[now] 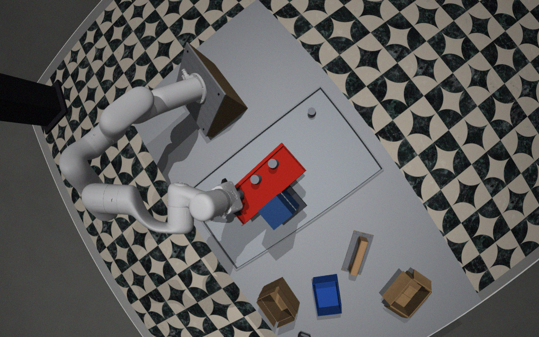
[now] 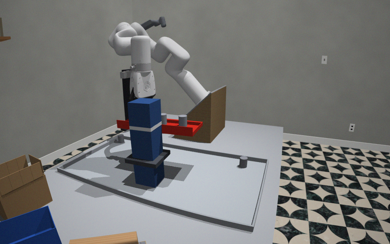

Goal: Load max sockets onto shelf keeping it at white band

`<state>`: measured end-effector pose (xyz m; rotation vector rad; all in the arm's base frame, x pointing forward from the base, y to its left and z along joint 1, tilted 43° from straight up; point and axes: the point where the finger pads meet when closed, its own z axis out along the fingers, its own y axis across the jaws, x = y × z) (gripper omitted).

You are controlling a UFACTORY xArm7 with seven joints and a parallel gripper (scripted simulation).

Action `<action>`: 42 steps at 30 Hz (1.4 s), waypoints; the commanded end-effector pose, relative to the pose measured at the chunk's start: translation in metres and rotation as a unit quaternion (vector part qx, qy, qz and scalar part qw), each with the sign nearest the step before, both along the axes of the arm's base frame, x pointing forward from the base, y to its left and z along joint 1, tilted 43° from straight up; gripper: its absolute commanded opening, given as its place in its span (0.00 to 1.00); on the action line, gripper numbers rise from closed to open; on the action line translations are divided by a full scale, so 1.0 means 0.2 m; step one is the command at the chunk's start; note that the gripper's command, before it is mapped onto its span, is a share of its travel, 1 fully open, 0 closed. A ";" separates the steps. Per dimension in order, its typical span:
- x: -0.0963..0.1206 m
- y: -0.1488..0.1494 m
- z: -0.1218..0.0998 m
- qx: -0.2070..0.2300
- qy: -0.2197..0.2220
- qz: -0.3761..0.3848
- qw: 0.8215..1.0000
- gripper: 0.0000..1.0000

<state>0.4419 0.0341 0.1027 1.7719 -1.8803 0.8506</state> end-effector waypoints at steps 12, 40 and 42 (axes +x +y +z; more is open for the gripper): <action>0.01 0.00 -0.01 0.001 -0.002 0.002 1.000 0.00; 0.01 -0.02 -0.03 0.001 -0.002 0.002 1.000 0.00; 0.01 -0.02 -0.03 0.001 -0.002 0.002 1.000 0.00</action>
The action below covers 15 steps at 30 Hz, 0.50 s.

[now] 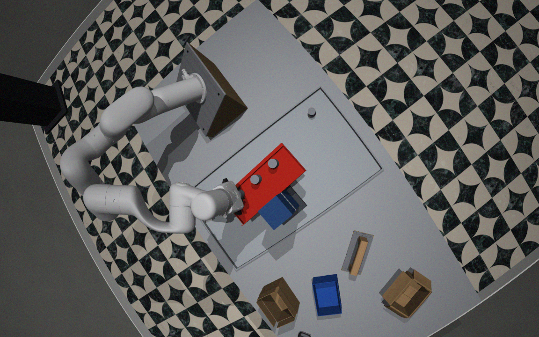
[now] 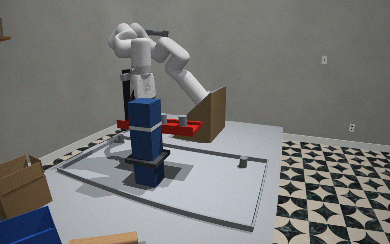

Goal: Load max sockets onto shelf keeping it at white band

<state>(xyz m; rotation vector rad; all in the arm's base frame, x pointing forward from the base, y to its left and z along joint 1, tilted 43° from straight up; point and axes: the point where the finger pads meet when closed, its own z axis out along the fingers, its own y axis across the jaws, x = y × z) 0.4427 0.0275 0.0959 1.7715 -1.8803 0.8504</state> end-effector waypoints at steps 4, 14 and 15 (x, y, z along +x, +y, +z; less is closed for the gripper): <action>0.00 0.01 0.00 0.001 -0.002 0.002 1.000 0.00; 0.01 0.00 0.00 0.001 -0.002 0.002 1.000 0.00; 0.01 0.00 0.00 0.001 -0.002 0.002 1.000 0.00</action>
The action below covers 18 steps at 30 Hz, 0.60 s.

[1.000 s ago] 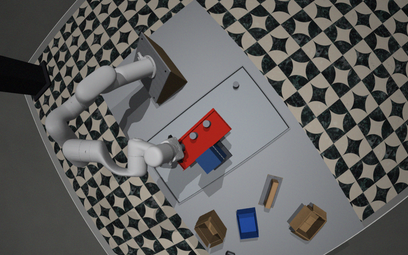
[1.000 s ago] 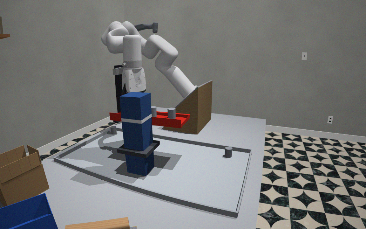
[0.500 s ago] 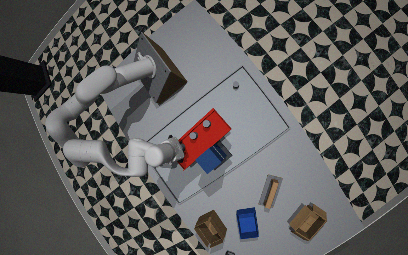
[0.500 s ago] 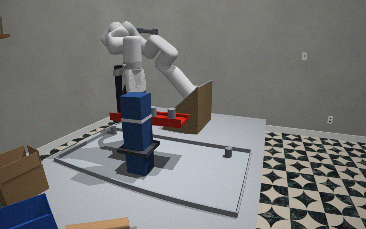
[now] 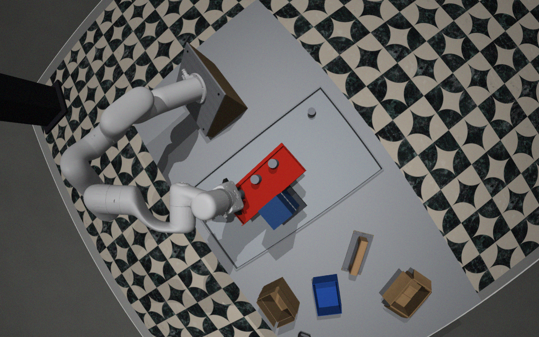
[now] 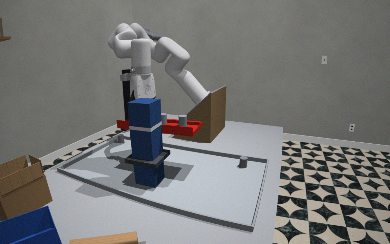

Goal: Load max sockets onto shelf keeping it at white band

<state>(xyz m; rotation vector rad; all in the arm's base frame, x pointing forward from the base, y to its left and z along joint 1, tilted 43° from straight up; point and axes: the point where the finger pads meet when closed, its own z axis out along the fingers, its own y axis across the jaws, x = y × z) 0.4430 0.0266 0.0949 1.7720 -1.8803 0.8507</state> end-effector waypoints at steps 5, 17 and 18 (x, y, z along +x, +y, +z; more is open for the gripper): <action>0.01 0.00 -0.01 0.001 -0.002 0.002 1.000 0.00; 0.01 0.00 -0.01 0.001 -0.002 0.002 1.000 0.00; 0.01 -0.01 -0.01 0.001 -0.002 0.002 1.000 0.00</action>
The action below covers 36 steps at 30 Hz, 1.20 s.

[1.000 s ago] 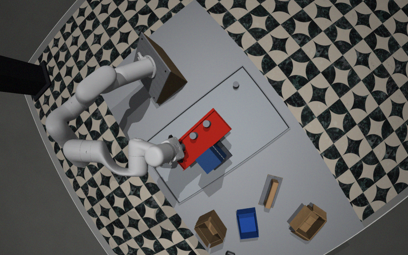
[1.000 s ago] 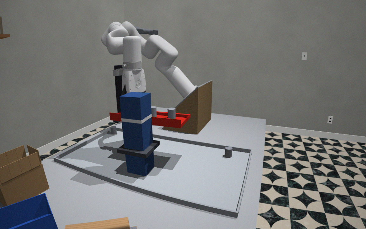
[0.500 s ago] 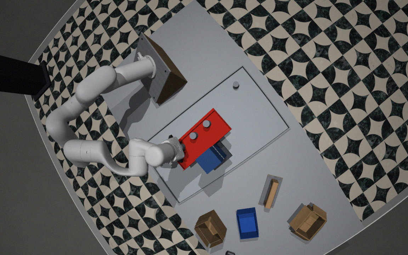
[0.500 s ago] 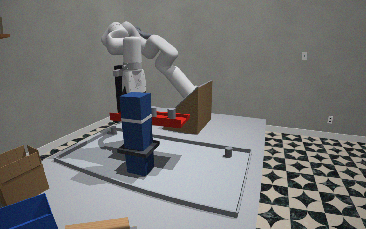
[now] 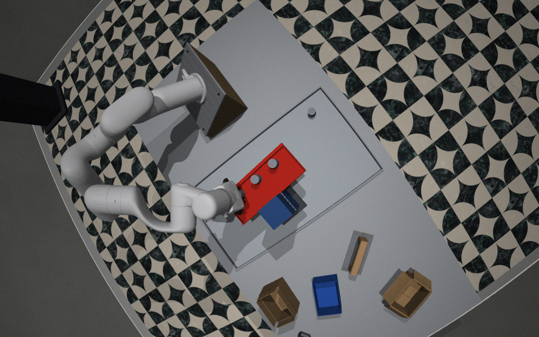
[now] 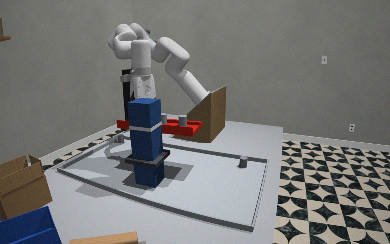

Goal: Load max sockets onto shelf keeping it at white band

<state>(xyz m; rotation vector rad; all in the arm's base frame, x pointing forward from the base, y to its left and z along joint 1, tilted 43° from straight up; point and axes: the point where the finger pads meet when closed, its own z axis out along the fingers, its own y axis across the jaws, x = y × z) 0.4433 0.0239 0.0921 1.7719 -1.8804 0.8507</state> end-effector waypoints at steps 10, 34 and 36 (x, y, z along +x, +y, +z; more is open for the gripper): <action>0.01 0.00 0.00 0.001 -0.002 0.002 1.000 0.00; 0.01 0.00 0.00 0.001 -0.002 0.002 1.000 0.52; 0.01 0.00 0.00 0.001 -0.002 0.002 1.000 0.52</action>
